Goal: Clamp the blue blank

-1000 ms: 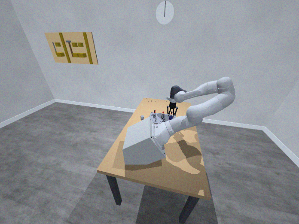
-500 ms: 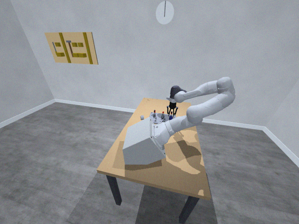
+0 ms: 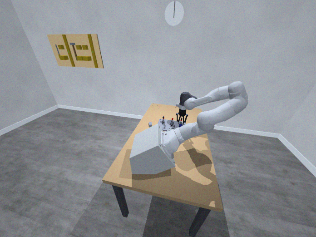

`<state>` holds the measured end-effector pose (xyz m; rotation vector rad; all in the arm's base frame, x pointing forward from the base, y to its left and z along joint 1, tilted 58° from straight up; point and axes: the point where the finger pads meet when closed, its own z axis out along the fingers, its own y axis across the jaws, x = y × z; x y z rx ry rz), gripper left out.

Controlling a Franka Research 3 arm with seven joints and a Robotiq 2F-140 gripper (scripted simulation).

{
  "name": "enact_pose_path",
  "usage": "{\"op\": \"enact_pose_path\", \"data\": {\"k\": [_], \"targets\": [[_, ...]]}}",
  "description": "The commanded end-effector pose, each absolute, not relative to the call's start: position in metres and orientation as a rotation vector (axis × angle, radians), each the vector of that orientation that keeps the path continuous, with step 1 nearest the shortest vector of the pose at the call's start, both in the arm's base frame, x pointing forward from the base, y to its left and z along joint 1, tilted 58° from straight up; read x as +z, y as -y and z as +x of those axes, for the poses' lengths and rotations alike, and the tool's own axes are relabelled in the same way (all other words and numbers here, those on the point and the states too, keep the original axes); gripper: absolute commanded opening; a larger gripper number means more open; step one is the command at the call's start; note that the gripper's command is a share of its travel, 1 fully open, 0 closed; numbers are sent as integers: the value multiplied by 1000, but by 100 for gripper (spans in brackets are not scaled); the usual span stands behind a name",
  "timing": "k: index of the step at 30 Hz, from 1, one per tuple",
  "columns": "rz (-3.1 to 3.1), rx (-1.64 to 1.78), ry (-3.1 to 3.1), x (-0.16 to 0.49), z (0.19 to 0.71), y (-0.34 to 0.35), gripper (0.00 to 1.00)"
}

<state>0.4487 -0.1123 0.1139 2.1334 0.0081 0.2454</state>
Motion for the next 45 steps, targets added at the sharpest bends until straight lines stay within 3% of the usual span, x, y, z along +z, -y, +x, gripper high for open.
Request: {"op": "enact_pose_path", "data": {"k": [1, 45], "targets": [[2139, 256, -7, 111, 452, 114, 0], [2139, 258, -4, 107, 454, 121, 0]]}}
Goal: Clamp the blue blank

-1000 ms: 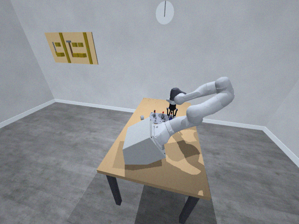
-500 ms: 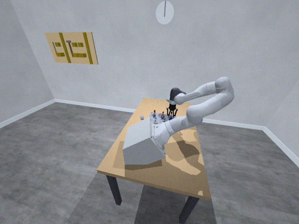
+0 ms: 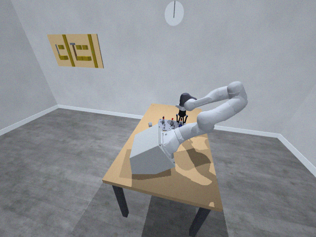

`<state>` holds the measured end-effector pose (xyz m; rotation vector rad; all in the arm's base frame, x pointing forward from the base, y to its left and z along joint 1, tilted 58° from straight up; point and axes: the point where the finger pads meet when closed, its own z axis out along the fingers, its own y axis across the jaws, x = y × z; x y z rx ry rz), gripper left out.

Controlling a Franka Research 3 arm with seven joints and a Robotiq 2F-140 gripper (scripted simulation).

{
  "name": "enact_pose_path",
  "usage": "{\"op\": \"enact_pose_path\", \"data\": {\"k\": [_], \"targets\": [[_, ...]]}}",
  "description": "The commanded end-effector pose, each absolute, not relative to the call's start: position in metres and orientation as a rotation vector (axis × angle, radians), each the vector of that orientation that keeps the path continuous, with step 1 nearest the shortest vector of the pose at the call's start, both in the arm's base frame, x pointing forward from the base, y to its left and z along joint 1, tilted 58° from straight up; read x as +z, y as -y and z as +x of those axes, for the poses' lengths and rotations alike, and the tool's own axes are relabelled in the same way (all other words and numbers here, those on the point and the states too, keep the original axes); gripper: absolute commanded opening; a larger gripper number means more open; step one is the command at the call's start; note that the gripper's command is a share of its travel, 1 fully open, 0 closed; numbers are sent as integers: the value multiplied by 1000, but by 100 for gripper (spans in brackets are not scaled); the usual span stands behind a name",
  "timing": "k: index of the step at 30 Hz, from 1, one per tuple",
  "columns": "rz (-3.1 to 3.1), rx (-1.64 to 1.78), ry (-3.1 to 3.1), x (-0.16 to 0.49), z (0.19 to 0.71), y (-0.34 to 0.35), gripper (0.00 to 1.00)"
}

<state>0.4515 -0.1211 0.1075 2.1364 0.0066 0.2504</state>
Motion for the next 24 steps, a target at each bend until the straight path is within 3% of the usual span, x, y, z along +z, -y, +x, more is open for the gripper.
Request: {"op": "enact_pose_path", "data": {"k": [1, 23, 24], "targets": [[2139, 258, -4, 107, 454, 122, 0], [2139, 258, -4, 106, 455, 125, 0], [2139, 258, -4, 106, 455, 125, 58]]}}
